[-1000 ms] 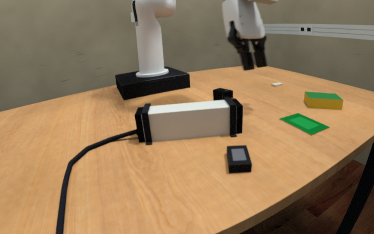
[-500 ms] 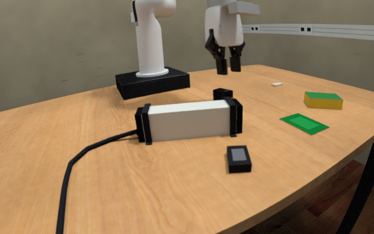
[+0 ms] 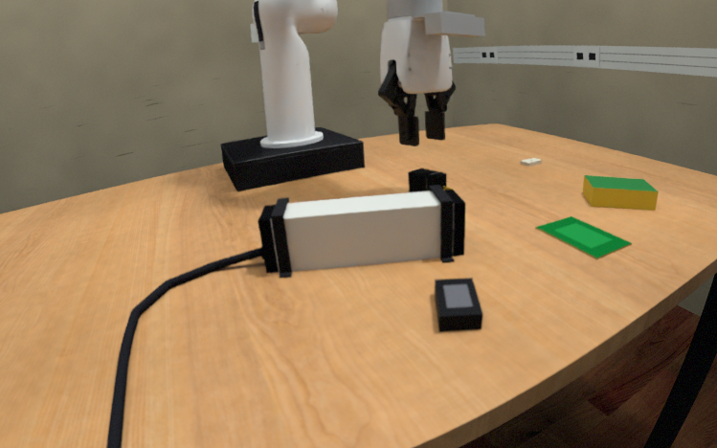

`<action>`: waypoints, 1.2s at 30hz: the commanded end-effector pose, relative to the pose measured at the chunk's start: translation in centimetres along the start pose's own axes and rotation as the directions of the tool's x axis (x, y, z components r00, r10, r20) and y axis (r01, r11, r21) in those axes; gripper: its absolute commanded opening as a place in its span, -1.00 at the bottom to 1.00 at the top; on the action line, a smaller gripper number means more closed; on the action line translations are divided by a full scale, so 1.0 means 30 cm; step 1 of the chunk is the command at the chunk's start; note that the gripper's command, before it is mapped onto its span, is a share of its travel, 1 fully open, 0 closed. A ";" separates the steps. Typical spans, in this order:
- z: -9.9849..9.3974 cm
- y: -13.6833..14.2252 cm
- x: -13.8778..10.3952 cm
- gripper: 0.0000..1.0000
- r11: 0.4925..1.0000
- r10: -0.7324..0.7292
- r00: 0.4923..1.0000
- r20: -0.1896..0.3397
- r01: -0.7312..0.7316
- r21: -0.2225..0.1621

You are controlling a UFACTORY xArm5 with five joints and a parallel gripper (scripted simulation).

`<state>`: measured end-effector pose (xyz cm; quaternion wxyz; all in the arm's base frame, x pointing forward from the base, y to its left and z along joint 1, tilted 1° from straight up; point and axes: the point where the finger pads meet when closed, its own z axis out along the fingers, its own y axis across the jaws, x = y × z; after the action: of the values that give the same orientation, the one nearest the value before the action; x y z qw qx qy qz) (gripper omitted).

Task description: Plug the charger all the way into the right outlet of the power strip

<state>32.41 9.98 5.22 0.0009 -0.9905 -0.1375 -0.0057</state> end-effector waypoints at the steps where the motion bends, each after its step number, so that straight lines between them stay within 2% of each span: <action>1: -0.002 0.000 0.000 0.06 1.000 0.000 1.000 -0.001 0.000 0.000; 17: 0.014 0.000 0.000 0.06 1.000 0.000 1.000 0.000 0.000 0.000; 27: 0.055 0.001 -0.001 0.06 1.000 0.000 1.000 0.000 0.000 0.000; 36: 0.126 0.001 0.000 0.06 1.000 0.000 1.000 0.000 0.000 0.000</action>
<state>32.28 9.92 2.17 0.0006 -0.9905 -0.1377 -0.0041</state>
